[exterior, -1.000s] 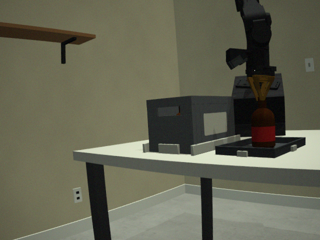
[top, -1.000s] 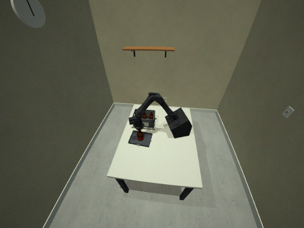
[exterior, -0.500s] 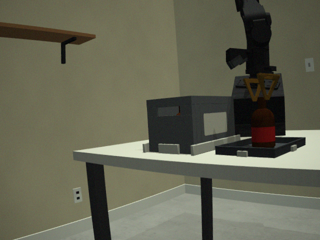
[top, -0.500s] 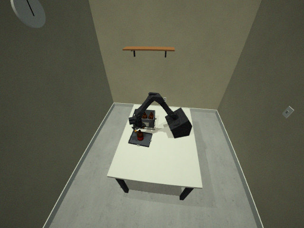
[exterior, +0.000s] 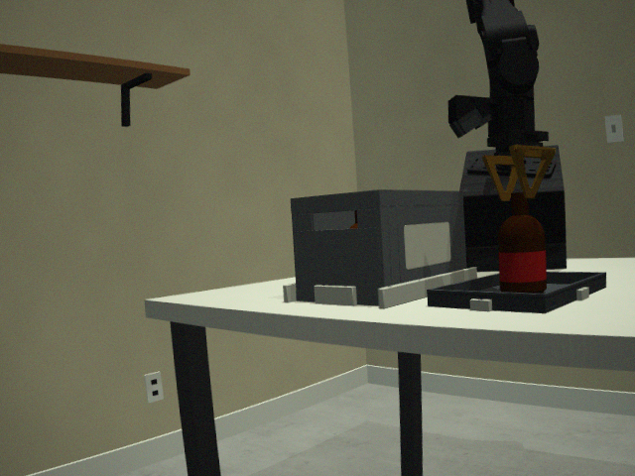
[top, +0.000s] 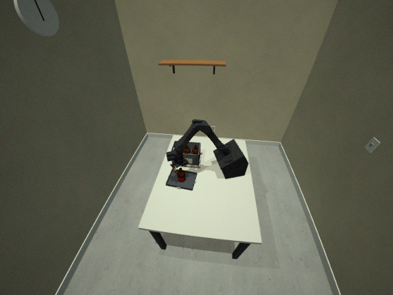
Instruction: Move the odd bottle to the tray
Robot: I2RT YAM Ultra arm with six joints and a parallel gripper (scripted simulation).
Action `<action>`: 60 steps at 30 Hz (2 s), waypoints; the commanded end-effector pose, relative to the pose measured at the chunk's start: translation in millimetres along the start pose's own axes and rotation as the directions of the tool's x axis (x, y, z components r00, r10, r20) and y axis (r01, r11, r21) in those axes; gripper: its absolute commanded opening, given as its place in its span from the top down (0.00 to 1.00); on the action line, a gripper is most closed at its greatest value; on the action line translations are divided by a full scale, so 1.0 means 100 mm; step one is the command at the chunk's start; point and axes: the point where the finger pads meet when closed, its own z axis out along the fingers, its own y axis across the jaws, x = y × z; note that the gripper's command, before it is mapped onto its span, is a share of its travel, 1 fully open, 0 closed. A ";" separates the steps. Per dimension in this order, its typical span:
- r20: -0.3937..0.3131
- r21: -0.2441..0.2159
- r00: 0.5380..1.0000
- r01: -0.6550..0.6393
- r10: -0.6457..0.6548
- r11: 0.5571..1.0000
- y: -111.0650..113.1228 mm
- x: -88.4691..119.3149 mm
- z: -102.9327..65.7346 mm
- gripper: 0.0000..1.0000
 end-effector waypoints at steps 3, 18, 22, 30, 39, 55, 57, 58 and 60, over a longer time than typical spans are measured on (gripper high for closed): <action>0.014 -0.005 1.000 -0.001 0.001 1.000 0.00 -0.02 -0.02 0.00; 0.014 -0.005 1.000 -0.001 0.001 1.000 0.00 -0.02 -0.02 0.00; 0.014 -0.005 1.000 -0.001 0.001 1.000 0.00 -0.02 -0.02 0.00; 0.014 -0.005 1.000 -0.001 0.001 1.000 0.00 -0.02 -0.02 0.00; 0.014 -0.005 1.000 -0.001 0.001 1.000 0.00 -0.02 -0.02 0.00; 0.023 -0.034 1.000 -0.004 0.005 0.999 0.09 -0.06 -0.18 0.00; 0.022 -0.034 1.000 -0.004 0.004 0.999 0.09 -0.06 -0.20 0.00; 0.022 -0.034 1.000 -0.003 0.004 0.999 0.10 -0.06 -0.22 0.00; 0.021 -0.035 1.000 -0.003 0.003 0.999 0.10 -0.05 -0.25 0.00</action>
